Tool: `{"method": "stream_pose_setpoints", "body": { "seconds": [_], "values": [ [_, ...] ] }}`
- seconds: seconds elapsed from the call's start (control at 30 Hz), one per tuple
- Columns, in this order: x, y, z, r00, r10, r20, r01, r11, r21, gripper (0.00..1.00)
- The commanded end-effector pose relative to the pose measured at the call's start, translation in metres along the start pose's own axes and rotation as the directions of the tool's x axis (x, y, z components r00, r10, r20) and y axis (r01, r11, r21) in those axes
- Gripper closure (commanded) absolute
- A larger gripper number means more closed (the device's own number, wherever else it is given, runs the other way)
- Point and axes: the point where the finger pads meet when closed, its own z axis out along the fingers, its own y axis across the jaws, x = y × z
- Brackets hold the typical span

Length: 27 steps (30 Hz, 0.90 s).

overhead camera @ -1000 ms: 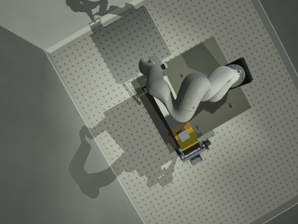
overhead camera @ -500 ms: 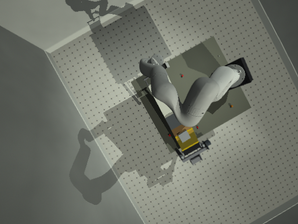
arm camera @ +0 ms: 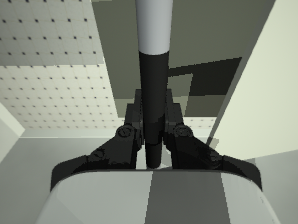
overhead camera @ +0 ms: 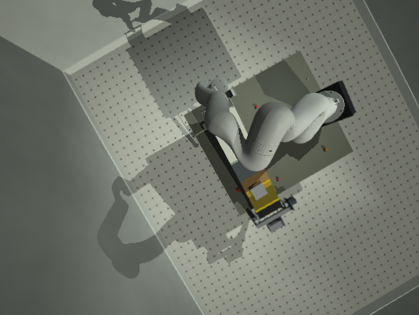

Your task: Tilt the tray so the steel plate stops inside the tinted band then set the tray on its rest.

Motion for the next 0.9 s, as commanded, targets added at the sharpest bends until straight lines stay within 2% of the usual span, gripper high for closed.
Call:
{"method": "stream_pose_setpoints", "body": {
  "seconds": [0.0,0.2,0.27,0.37,0.4,0.43,0.47,0.57,0.87],
  "values": [
    [-0.001,-0.001,0.001,1.0,0.0,0.001,0.0,1.0,0.001,1.0],
    [-0.001,-0.001,0.002,1.0,0.0,0.001,0.0,1.0,0.001,1.0],
    [-0.001,0.004,-0.019,1.0,0.0,0.001,0.0,1.0,0.001,1.0],
    [0.0,0.016,-0.07,1.0,0.0,0.001,0.0,1.0,0.001,1.0],
    [0.0,0.018,-0.074,1.0,0.0,0.001,0.0,1.0,0.001,1.0],
    [0.0,0.016,-0.07,1.0,0.0,0.001,0.0,1.0,0.001,1.0],
    [0.0,0.013,-0.056,1.0,0.0,0.001,0.0,1.0,0.001,1.0],
    [-0.001,0.001,-0.005,1.0,0.0,0.001,0.0,1.0,0.001,1.0],
    [-0.001,-0.001,0.004,1.0,0.0,0.001,0.0,1.0,0.001,1.0]
  ]
}}
